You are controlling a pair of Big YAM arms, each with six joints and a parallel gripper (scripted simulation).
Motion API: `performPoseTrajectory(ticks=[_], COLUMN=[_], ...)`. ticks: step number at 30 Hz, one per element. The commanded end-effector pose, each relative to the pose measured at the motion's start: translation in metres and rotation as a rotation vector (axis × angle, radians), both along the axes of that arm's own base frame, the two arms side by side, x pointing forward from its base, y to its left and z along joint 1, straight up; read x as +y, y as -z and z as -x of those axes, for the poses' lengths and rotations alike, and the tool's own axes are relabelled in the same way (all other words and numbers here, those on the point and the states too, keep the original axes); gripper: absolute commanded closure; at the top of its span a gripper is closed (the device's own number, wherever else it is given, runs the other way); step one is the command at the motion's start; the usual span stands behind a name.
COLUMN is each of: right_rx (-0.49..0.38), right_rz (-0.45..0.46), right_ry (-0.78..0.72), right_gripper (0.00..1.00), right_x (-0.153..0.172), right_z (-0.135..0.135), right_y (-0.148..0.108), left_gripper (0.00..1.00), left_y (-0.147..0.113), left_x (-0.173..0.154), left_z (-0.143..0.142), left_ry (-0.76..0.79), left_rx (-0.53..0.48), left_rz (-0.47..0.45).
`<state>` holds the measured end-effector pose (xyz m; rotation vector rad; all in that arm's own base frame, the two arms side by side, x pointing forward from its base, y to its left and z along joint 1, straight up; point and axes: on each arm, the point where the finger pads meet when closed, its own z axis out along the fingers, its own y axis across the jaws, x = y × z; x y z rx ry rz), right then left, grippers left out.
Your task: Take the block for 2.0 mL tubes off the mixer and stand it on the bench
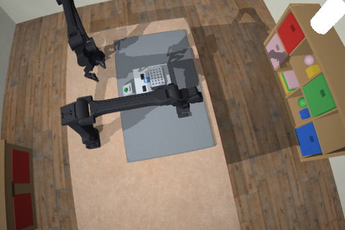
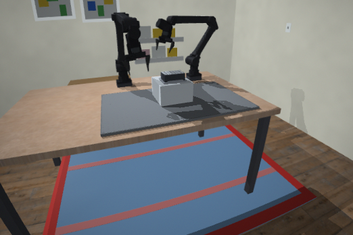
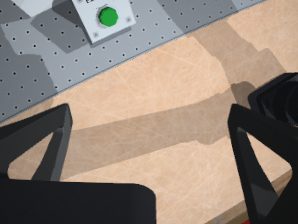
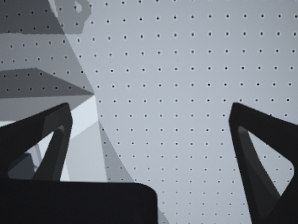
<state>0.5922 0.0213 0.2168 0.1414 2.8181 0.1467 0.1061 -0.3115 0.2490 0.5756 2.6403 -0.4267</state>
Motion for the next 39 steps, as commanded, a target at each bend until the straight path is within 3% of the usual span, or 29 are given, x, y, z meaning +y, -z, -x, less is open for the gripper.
performPoseTrajectory(ticks=[1,6,13,16,22,25,33,36,39], right_rx=[-0.031,0.024,0.022,0.109,0.1,0.172,0.129,0.225,0.229], right_rz=[0.001,0.036,0.029,0.062,0.054,0.081,0.069,0.095,0.094], right_ry=[0.006,-0.014,-0.007,-0.022,-0.025,-0.046,-0.029,-0.058,-0.061], right_gripper=[0.0,0.0,0.0,0.0,0.0,0.0,0.0,0.0,0.0], right_x=[-0.017,-0.016,-0.029,-0.036,-0.039,-0.04,-0.052,-0.054,-0.054], right_z=[0.018,0.027,0.065,0.078,0.097,0.109,0.152,0.165,0.169], right_y=[-0.018,-0.028,-0.031,-0.03,-0.029,-0.035,-0.046,-0.043,-0.041], left_gripper=[0.0,0.0,0.0,0.0,0.0,0.0,0.0,0.0,0.0], left_y=[-0.006,-0.006,-0.006,-0.006,-0.006,-0.006,-0.006,-0.006,-0.006], left_x=[-0.006,-0.006,-0.006,-0.006,-0.006,-0.006,-0.006,-0.006,-0.006], left_z=[-0.003,-0.003,-0.003,-0.003,-0.003,-0.003,-0.003,-0.003,-0.003], left_ry=[-0.012,-0.012,-0.012,-0.012,-0.012,-0.012,-0.012,-0.012,-0.012], left_rx=[0.001,0.001,0.001,0.001,0.001,0.001,0.001,0.001,0.001], left_rz=[0.023,0.023,0.023,0.023,0.023,0.023,0.023,0.023,0.023])
